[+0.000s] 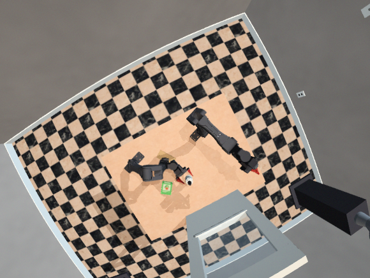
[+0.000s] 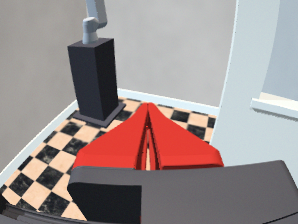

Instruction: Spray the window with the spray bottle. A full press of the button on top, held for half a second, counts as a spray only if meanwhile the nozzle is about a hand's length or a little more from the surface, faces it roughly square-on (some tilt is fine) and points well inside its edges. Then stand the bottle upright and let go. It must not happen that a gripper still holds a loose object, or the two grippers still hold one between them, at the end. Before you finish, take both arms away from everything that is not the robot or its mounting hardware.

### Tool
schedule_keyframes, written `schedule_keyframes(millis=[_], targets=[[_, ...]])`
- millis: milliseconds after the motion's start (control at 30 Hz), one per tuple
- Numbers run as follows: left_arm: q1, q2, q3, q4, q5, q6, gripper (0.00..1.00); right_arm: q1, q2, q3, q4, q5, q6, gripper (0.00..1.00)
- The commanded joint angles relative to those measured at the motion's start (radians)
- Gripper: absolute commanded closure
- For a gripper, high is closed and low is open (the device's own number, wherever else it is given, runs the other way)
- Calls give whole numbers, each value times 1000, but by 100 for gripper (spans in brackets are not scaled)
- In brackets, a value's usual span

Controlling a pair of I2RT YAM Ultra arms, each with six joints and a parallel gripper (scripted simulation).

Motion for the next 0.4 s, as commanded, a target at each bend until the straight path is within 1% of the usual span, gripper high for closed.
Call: schedule_keyframes(millis=[0,233,367], targets=[[4,-25,32,-4,8,-4,100,18,-77,-30,-57,23,3,4],[4,-25,32,-4,8,-4,100,57,-264,-103,-175,63,-4,4],[4,-25,32,-4,8,-4,100,61,-284,-104,-209,67,8,4]])
